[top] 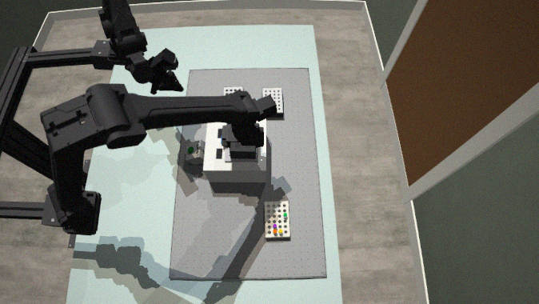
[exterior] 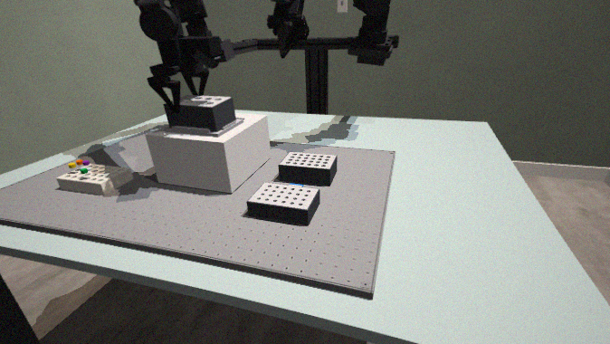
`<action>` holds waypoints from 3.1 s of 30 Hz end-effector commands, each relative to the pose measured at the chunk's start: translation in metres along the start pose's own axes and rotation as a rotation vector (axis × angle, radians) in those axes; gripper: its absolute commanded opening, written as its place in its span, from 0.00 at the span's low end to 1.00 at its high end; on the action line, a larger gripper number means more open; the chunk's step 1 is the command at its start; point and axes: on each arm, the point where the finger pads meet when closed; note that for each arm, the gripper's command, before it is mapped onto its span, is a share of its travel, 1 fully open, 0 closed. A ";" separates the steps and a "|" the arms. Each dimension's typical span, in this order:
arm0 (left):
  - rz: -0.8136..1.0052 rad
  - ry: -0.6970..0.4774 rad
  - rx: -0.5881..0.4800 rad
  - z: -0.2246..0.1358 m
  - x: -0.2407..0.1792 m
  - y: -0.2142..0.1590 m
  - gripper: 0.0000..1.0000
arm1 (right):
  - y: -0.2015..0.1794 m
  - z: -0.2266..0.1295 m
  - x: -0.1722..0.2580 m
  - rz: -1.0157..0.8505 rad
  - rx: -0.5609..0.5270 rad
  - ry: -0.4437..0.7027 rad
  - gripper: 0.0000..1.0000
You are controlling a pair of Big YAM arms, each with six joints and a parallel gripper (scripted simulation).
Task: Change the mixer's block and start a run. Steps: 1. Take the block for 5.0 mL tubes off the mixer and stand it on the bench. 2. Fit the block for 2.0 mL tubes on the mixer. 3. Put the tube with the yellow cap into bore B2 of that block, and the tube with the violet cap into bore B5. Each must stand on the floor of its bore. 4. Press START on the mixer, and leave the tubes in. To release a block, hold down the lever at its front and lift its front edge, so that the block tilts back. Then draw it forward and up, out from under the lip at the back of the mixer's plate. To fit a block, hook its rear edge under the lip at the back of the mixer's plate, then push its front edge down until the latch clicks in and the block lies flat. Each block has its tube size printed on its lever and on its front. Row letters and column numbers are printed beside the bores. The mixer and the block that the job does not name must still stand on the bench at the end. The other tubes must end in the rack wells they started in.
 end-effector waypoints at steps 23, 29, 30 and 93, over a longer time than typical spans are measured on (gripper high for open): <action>0.002 -0.046 0.371 -0.002 0.102 0.009 0.00 | -0.001 -0.003 0.006 -0.028 0.000 0.010 0.00; -0.023 -0.054 0.439 -0.001 0.140 0.016 0.00 | -0.001 -0.003 0.006 -0.028 -0.001 0.010 0.00; -0.024 -0.056 0.465 -0.001 0.145 0.016 0.00 | -0.001 -0.003 0.006 -0.028 -0.001 0.010 0.00; 0.031 -0.077 0.644 0.005 0.240 -0.001 0.00 | 0.010 -0.023 0.002 -0.036 -0.026 -0.002 0.00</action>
Point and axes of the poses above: on each arm, the point where the finger pads meet when closed, its own z axis out along the fingers, its own x axis across the jaws, y = z × x, and after that the axes turned 8 degrees about z, right-handed
